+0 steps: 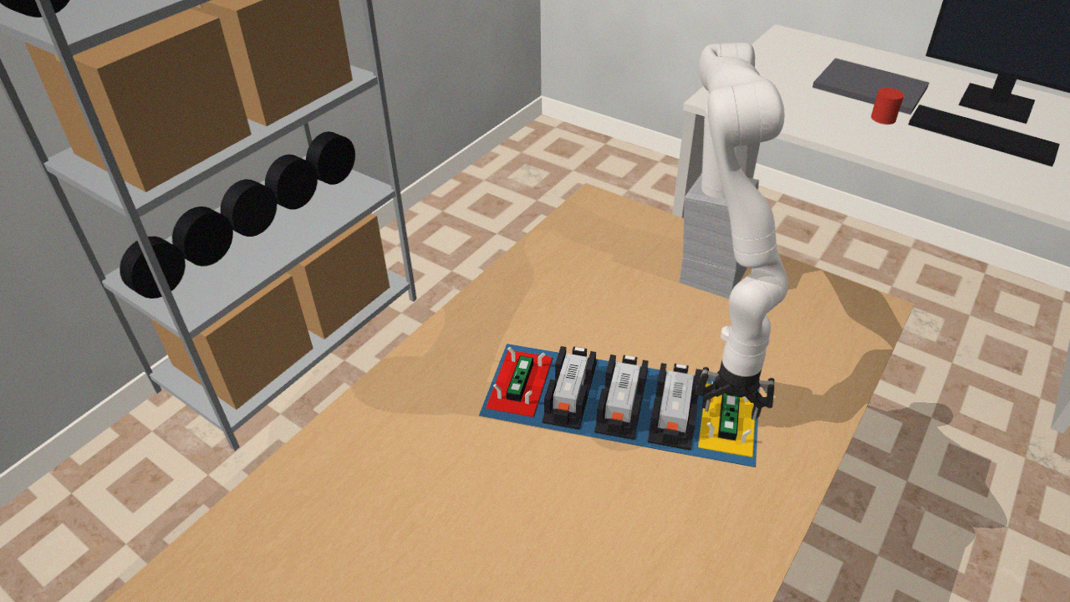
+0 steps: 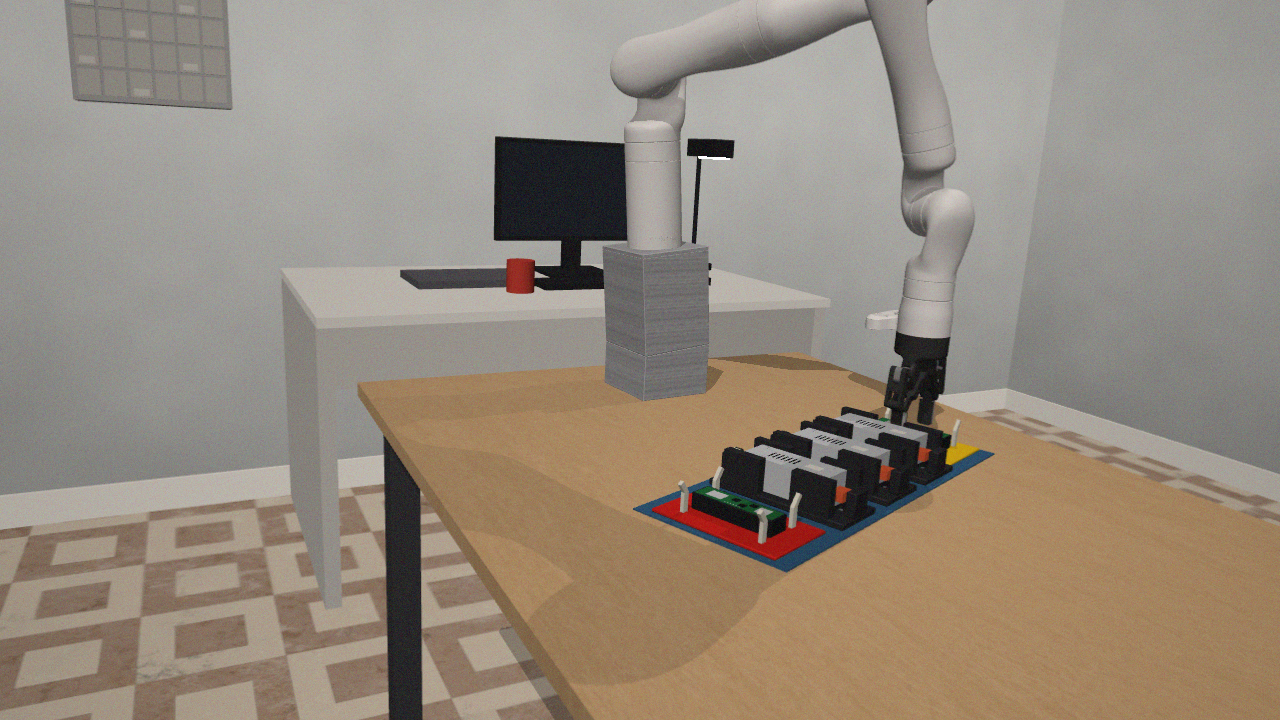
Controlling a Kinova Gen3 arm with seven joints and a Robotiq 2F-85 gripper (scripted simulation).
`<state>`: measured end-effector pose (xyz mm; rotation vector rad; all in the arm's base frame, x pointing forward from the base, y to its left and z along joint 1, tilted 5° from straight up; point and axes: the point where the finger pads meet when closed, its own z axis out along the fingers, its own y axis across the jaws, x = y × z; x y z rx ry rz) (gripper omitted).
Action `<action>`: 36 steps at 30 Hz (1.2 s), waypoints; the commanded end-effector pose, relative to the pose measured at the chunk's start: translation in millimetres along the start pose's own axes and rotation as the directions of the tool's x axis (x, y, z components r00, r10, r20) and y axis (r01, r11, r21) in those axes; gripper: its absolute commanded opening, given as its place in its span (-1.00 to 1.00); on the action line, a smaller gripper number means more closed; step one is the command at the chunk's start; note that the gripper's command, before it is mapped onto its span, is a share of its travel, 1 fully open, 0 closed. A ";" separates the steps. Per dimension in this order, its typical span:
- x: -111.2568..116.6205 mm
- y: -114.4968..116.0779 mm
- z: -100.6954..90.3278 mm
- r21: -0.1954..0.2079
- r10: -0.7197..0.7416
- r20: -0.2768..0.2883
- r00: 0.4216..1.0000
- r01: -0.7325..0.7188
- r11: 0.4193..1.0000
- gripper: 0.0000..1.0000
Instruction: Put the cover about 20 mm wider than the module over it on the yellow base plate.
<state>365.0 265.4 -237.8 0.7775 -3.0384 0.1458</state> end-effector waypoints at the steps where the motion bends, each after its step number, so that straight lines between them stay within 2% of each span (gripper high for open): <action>1: -1.1 0.2 -17.0 -0.001 0.000 0.002 1.000 0.000 1.000 1.00; 8: -1.0 0.2 -59.0 -0.001 0.000 0.002 1.000 0.000 1.000 1.00; 15: -1.0 0.2 -59.0 -0.001 0.000 0.002 1.000 0.000 1.000 1.00; 25: -1.0 0.2 -118.9 -0.001 0.000 0.002 1.000 0.000 1.000 1.00; 36: -0.9 0.2 -116.7 -0.001 0.000 0.002 1.000 0.000 1.000 1.00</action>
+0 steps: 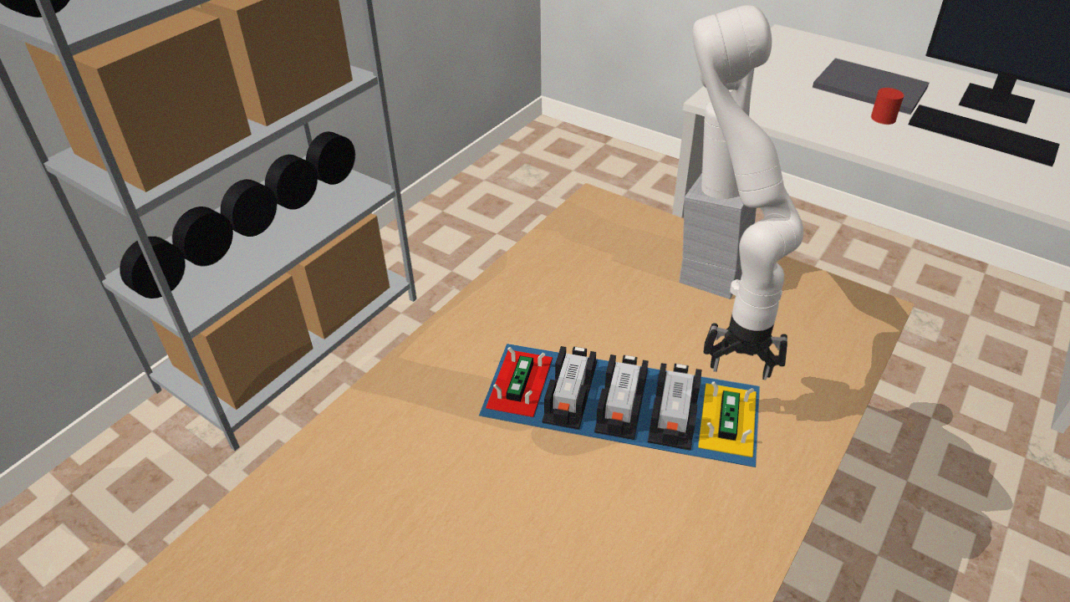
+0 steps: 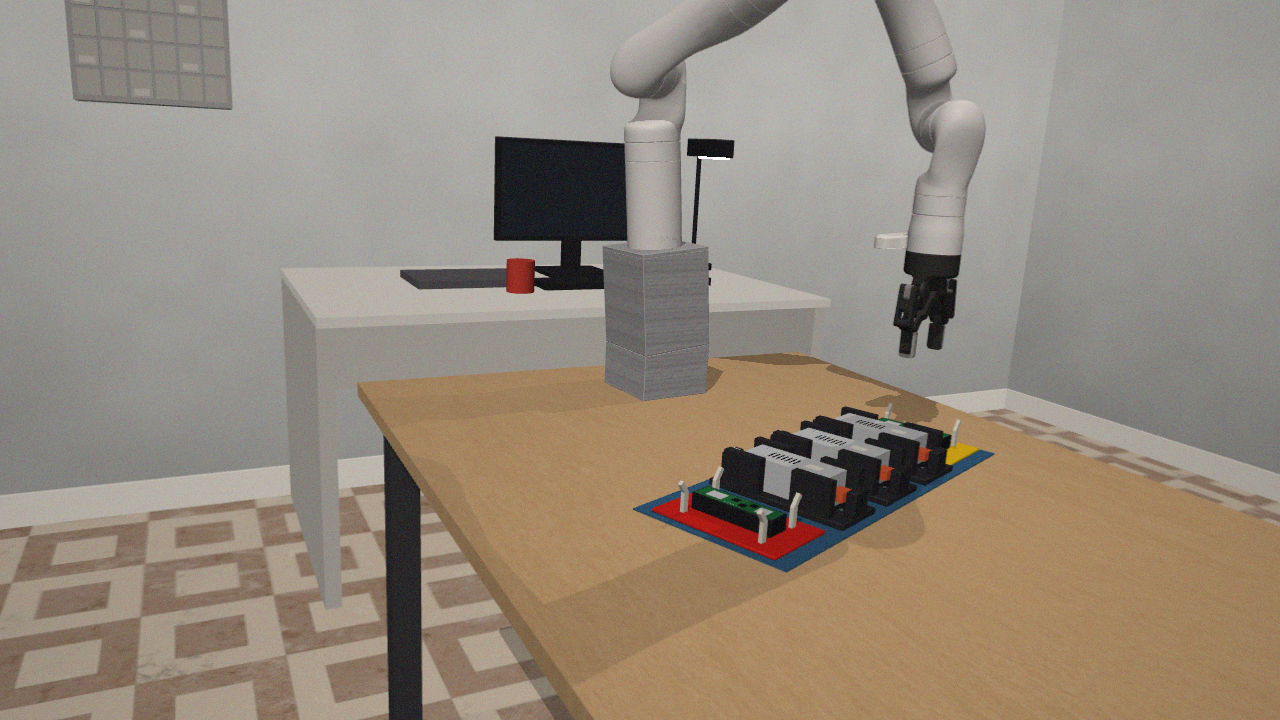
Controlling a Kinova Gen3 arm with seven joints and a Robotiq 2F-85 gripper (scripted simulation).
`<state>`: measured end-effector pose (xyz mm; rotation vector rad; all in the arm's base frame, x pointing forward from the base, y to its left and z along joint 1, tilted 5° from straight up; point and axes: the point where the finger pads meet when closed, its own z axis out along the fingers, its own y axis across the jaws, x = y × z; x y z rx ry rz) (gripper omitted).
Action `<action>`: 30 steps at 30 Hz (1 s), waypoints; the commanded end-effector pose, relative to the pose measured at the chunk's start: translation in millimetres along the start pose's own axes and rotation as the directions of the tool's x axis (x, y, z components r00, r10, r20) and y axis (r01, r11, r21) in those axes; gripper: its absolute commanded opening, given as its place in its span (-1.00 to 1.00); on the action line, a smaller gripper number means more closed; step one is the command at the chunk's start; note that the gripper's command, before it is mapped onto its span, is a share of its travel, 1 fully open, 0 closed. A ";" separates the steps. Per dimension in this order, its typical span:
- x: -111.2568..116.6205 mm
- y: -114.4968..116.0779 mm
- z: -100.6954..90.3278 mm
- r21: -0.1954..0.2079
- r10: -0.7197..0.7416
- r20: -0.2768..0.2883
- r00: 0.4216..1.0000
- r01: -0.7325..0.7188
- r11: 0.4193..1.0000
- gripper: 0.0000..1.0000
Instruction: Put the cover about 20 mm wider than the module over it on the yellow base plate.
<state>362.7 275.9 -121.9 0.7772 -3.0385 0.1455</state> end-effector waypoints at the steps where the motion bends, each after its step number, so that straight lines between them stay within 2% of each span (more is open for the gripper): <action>1: -0.8 0.3 0.3 0.000 0.000 0.002 1.000 0.000 1.000 1.00; 30: -0.9 0.3 8.7 0.000 0.000 0.002 1.000 0.000 1.000 1.00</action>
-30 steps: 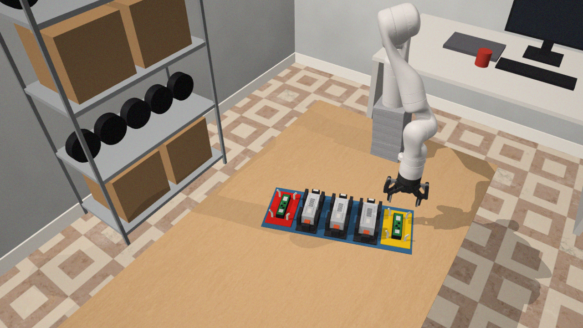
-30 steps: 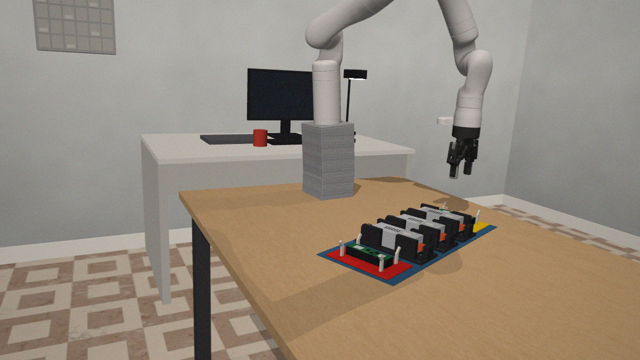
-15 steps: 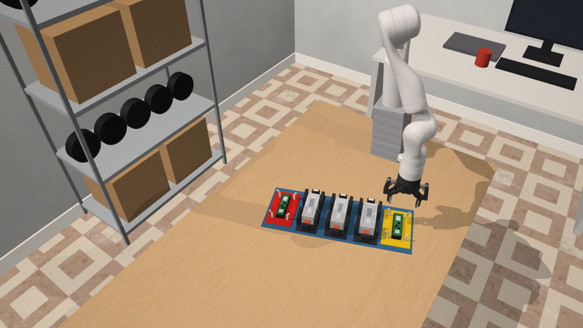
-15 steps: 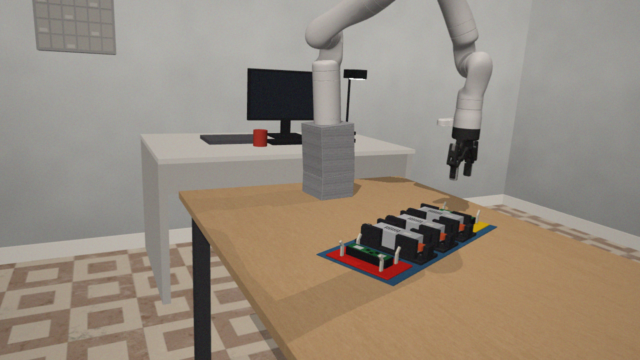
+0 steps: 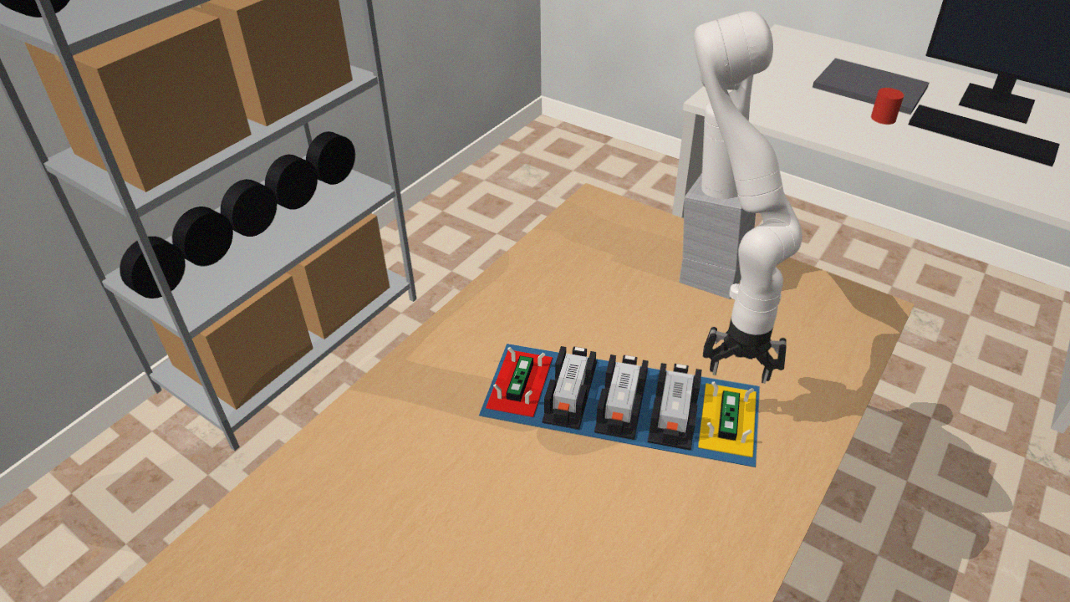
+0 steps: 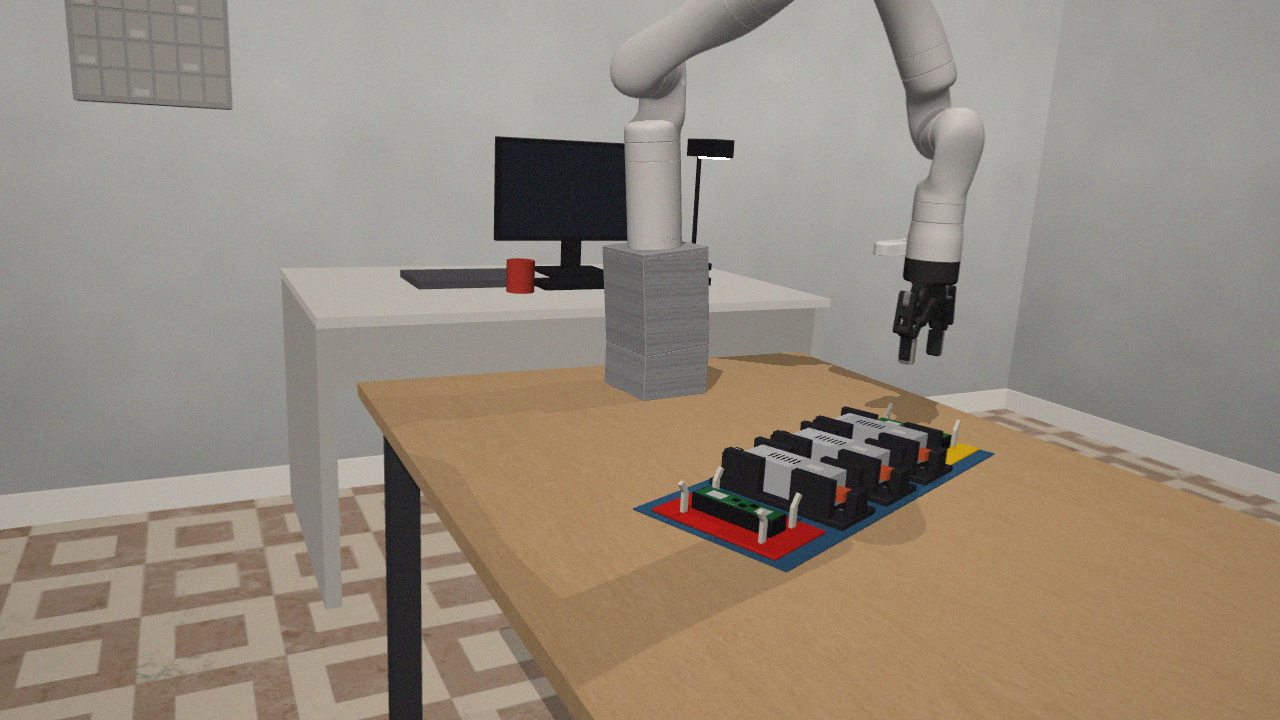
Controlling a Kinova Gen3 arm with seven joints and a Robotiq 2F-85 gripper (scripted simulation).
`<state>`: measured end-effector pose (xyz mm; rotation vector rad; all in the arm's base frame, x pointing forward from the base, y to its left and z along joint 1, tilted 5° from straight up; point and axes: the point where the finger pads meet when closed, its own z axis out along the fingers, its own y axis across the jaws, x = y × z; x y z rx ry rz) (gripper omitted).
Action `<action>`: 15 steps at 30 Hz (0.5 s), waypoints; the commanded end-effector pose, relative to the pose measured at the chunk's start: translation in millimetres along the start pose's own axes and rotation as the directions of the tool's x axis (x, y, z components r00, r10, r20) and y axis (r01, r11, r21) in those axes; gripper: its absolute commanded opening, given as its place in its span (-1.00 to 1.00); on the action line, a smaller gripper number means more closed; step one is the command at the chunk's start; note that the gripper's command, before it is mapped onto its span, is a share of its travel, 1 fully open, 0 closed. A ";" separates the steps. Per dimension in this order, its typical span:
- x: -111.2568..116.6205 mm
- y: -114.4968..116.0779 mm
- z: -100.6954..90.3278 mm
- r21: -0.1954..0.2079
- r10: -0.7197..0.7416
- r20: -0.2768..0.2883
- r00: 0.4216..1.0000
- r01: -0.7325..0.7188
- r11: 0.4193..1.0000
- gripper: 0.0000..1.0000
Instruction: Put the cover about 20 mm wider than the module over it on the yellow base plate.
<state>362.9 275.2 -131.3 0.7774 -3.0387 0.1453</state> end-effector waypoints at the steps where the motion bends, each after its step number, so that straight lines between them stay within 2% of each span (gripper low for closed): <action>1: -0.8 0.2 -0.5 0.000 0.000 0.002 1.000 0.000 1.000 1.00; 15: -0.7 0.2 2.1 0.000 0.000 0.002 1.000 0.000 1.000 1.00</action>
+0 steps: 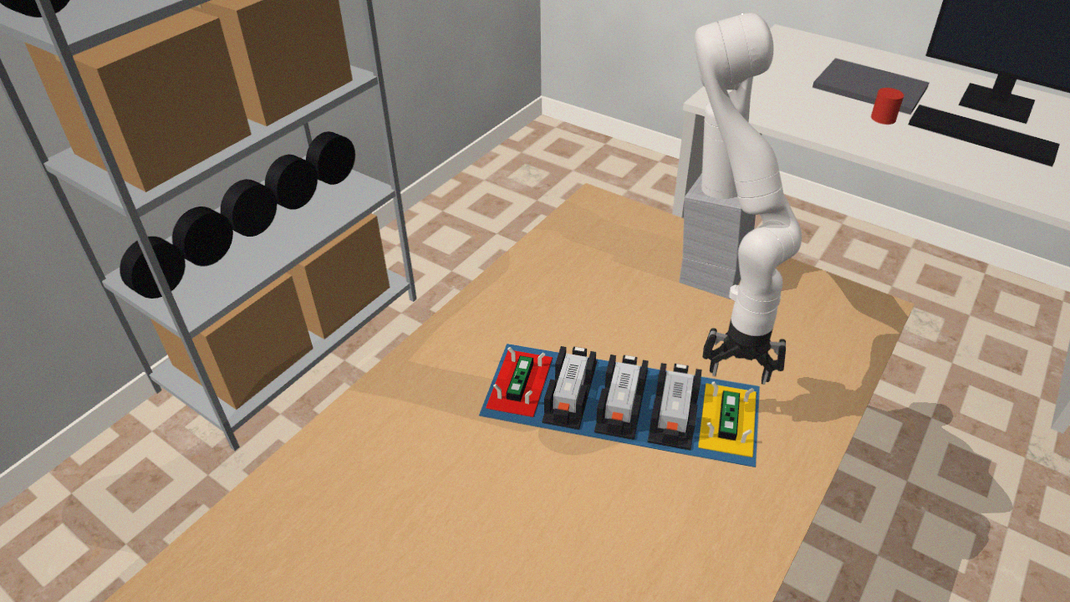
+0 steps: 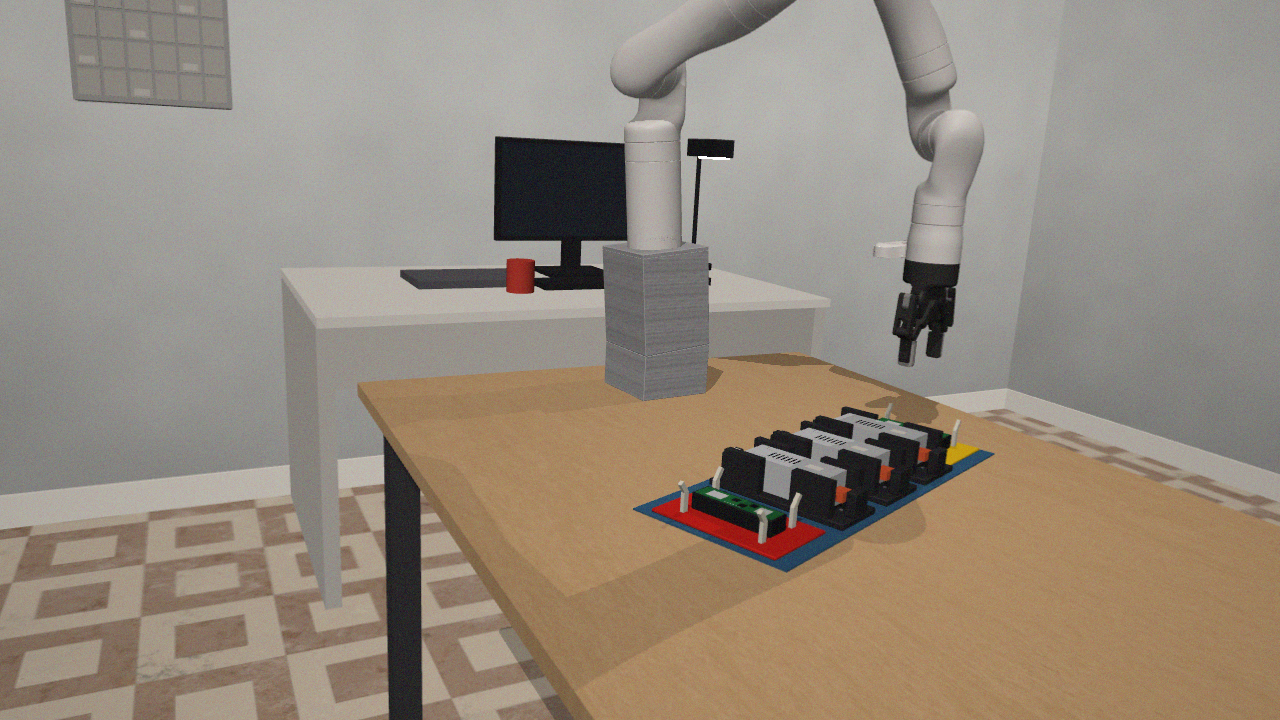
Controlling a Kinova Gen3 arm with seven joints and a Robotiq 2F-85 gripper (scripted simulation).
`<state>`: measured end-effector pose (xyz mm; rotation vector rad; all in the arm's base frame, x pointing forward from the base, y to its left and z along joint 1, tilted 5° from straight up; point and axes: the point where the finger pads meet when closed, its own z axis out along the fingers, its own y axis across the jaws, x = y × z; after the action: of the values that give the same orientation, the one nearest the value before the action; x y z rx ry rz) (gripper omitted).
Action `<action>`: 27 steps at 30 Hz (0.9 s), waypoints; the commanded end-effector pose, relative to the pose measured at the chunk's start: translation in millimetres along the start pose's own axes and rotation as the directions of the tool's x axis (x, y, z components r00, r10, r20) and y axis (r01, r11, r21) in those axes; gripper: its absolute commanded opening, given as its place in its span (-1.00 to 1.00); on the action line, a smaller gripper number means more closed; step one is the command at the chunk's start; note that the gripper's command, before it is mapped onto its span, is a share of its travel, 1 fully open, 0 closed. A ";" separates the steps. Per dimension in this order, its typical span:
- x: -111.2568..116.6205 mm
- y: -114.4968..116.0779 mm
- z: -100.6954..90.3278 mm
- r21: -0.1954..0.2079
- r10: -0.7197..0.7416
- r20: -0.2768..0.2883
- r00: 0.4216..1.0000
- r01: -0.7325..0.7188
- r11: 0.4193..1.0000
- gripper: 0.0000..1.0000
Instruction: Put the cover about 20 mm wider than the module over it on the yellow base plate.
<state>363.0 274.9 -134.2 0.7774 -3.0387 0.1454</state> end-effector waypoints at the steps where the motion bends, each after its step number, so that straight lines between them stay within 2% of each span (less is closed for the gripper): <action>1: -0.8 0.2 -0.8 0.000 0.000 0.002 1.000 0.000 1.000 1.00; 19: -0.8 0.2 -0.8 0.000 0.000 0.002 1.000 0.000 1.000 1.00; 27: -0.8 -47.8 0.5 0.000 0.000 0.002 1.000 0.000 1.000 1.00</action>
<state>380.0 243.2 -132.0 0.7770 -3.0392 0.1463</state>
